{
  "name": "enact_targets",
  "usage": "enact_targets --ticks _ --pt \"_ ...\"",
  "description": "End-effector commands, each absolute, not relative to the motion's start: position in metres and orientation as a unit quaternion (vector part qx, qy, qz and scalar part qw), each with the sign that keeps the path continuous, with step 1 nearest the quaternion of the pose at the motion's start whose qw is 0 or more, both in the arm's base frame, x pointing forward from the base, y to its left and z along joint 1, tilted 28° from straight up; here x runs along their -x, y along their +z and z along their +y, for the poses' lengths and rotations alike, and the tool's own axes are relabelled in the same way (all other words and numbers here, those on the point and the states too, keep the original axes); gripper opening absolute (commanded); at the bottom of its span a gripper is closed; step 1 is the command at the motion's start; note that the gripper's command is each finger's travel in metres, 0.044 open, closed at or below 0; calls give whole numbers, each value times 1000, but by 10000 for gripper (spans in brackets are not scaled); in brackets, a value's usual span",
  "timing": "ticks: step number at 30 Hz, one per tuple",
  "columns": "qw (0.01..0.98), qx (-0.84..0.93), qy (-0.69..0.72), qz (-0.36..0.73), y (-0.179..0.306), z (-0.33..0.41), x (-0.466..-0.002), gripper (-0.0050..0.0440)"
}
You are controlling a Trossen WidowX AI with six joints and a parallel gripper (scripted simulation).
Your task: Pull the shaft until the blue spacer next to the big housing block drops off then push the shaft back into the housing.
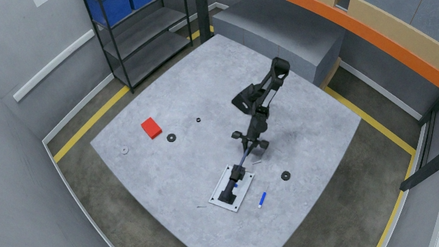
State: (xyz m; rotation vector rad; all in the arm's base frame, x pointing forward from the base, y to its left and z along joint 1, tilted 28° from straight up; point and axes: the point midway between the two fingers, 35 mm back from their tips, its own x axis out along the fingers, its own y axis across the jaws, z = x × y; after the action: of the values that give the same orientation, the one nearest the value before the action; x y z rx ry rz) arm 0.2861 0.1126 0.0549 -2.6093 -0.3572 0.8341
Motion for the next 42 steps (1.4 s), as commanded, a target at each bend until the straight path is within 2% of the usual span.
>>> enact_targets --ticks 1,42 --pt "190 930 286 -128 61 113 -289 -50" --pt "190 931 284 -128 63 112 -291 -50"
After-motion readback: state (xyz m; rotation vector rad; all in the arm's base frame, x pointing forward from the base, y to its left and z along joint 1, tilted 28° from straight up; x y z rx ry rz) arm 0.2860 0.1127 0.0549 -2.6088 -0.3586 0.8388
